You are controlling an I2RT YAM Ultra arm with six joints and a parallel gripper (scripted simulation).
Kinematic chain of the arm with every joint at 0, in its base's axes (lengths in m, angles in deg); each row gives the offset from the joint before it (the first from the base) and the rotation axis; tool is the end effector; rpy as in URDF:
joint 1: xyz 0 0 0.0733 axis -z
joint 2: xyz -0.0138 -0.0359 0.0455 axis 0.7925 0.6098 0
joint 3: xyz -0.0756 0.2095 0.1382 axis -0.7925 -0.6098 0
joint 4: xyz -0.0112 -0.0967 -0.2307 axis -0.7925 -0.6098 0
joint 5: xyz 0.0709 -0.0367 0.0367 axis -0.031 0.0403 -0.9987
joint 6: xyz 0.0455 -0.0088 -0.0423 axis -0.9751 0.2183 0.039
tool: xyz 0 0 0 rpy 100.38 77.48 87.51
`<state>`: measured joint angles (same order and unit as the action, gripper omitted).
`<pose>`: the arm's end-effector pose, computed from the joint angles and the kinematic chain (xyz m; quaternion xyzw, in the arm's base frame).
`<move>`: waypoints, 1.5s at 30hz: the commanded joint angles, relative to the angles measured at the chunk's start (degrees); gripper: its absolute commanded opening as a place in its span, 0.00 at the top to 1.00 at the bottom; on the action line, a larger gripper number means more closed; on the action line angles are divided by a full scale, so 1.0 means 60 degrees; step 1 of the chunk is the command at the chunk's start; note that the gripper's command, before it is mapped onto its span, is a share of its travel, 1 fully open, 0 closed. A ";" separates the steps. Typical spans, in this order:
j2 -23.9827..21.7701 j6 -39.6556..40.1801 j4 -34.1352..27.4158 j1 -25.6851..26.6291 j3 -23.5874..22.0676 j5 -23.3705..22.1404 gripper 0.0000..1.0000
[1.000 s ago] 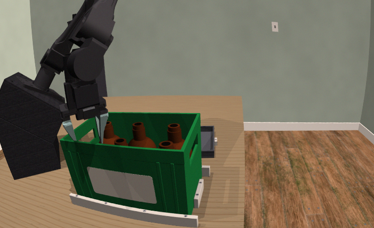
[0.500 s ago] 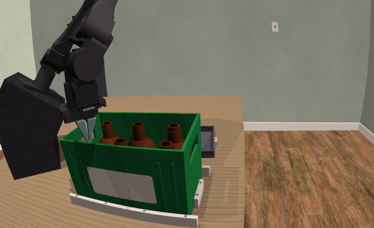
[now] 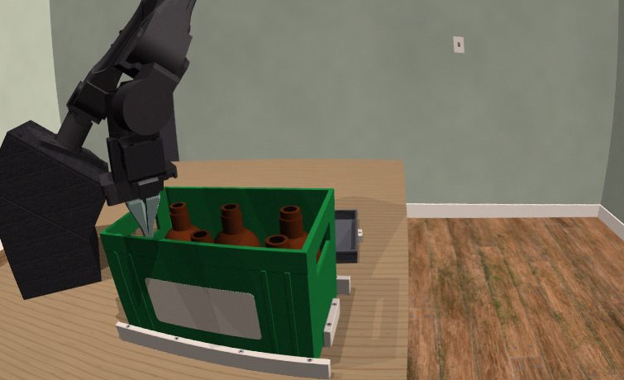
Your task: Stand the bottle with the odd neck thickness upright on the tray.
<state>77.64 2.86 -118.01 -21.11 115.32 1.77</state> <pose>0.2879 -0.1394 0.1083 0.2963 0.8964 0.3065 0.1213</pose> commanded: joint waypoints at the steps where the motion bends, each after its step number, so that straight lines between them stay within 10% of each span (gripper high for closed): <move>1: -0.0028 -0.0067 0.0120 0.0059 -0.0078 0.0055 1.00; 43: -0.0028 -0.0067 0.0120 0.0059 -0.0078 0.0055 1.00; 44: -0.0028 -0.0067 0.0120 0.0059 -0.0078 0.0055 0.39; 45: -0.0028 -0.0064 0.0120 0.0059 -0.0078 0.0055 0.39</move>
<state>77.64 2.86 -118.01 -21.11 115.32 1.77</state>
